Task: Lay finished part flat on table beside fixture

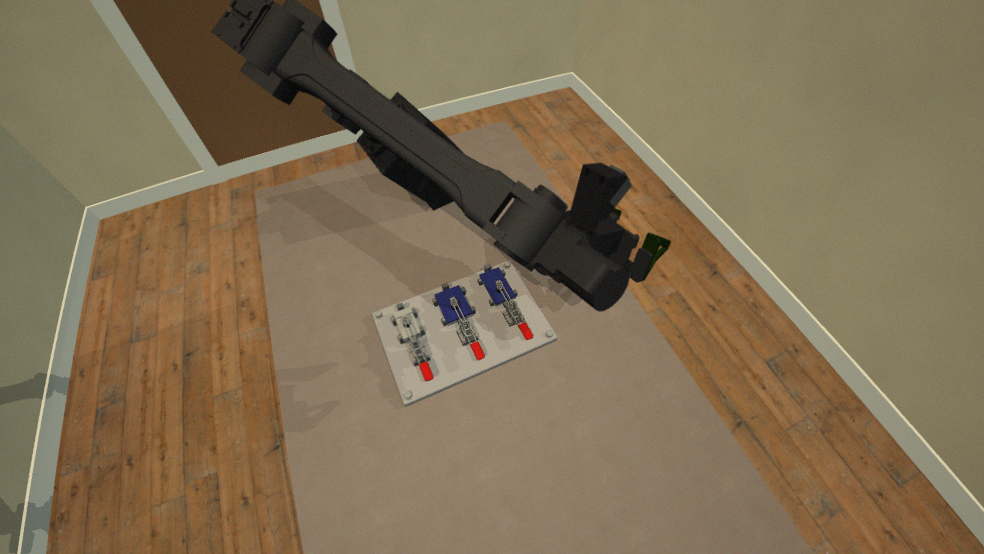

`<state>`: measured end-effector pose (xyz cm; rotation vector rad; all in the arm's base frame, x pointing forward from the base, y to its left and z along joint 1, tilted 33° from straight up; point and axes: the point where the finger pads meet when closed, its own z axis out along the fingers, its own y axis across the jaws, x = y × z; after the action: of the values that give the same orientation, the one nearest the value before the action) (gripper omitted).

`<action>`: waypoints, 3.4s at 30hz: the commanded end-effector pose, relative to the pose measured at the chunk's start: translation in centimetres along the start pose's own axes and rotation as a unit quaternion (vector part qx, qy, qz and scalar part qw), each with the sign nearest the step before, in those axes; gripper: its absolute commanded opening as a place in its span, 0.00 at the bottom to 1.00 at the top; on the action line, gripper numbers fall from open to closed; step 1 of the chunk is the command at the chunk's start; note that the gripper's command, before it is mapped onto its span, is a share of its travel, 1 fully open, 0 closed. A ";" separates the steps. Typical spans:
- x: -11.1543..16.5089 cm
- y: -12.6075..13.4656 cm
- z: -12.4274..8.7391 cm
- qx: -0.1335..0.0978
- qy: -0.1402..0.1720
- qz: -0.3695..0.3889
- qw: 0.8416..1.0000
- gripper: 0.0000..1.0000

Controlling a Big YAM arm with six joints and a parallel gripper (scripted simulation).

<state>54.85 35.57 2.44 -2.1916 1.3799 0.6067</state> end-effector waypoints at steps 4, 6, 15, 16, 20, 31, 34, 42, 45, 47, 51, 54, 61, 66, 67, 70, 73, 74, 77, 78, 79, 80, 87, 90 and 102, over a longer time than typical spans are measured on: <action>-0.6 -0.3 -0.3 0.003 -0.001 -0.005 1.000 1.00; -0.6 -0.3 -0.3 0.003 -0.001 -0.005 1.000 1.00; -0.6 -0.3 -0.3 0.003 -0.001 -0.005 1.000 1.00; -0.6 -0.3 -0.3 0.003 -0.001 -0.005 1.000 1.00; -0.4 -0.9 -1.8 0.021 0.003 -0.004 1.000 1.00; 5.5 3.9 -8.5 0.092 0.086 0.079 0.989 1.00; 6.5 5.0 -9.6 0.106 0.101 0.094 0.985 1.00; 13.2 16.0 -16.9 0.218 0.211 0.220 0.927 1.00; 15.4 21.2 -18.9 0.264 0.250 0.271 0.891 1.00; 16.4 24.4 -19.8 0.290 0.270 0.299 0.868 1.00; 17.2 27.0 -20.3 0.311 0.286 0.322 0.847 1.00; 17.9 29.7 -20.8 0.333 0.302 0.344 0.825 1.00; 18.4 29.5 -21.8 0.351 0.307 0.351 0.812 1.00; 18.5 30.7 -20.8 0.340 0.309 0.357 0.814 1.00; 18.5 30.7 -20.8 0.340 0.309 0.357 0.814 1.00; 18.5 30.7 -20.8 0.337 0.311 0.352 0.816 1.00; 18.6 30.8 -20.7 0.337 0.311 0.353 0.815 1.00; 18.6 30.8 -20.7 0.336 0.312 0.353 0.815 1.00; 18.7 30.9 -20.7 0.336 0.312 0.354 0.815 1.00; 18.7 30.9 -20.7 0.336 0.312 0.354 0.815 1.00; 18.7 30.9 -20.7 0.336 0.312 0.354 0.815 1.00; 18.7 30.9 -20.7 0.336 0.312 0.354 0.815 1.00; 18.8 31.0 -20.6 0.335 0.312 0.355 0.815 1.00; 18.8 31.1 -20.6 0.335 0.312 0.355 0.815 1.00; 18.9 31.3 -20.4 0.333 0.313 0.357 0.815 1.00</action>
<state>35.76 -1.13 2.63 -1.2981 2.3219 -0.4078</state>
